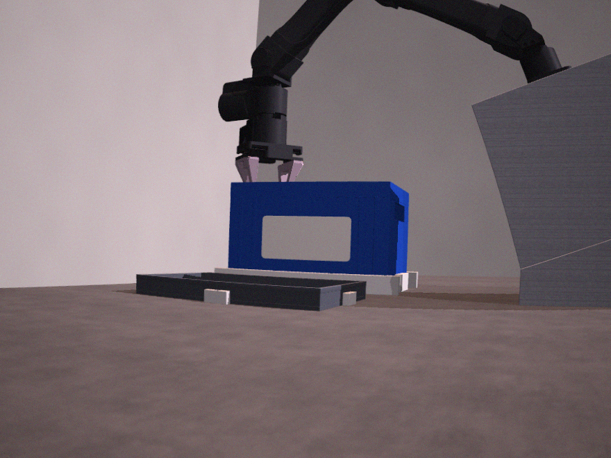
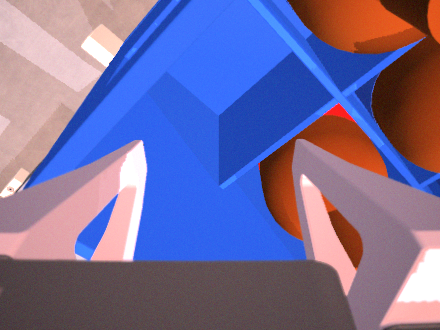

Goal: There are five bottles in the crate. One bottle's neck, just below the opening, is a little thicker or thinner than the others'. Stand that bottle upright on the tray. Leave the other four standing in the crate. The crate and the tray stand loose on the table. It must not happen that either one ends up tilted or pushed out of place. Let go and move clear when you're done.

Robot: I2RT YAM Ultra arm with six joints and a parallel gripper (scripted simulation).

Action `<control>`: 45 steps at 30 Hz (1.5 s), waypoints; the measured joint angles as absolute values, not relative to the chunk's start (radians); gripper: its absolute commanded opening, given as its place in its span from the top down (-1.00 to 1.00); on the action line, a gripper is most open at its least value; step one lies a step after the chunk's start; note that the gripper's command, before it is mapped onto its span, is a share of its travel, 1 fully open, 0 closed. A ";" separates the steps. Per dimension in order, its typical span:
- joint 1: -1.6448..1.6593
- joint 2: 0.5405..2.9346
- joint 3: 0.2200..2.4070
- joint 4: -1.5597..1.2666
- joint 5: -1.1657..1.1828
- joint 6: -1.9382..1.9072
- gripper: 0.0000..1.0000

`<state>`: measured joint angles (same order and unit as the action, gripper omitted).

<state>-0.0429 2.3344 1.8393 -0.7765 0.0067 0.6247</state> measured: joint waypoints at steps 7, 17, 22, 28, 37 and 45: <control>-0.043 2.334 1.839 -0.776 0.007 0.625 -0.21; -0.043 2.334 1.839 -0.776 0.007 0.625 -0.21; -0.043 2.334 1.839 -0.776 0.007 0.624 1.00; -0.043 2.334 1.839 -0.776 0.007 0.624 1.00; -0.043 2.334 1.839 -0.776 0.007 0.624 1.00; -0.043 2.334 1.839 -0.776 0.007 0.624 1.00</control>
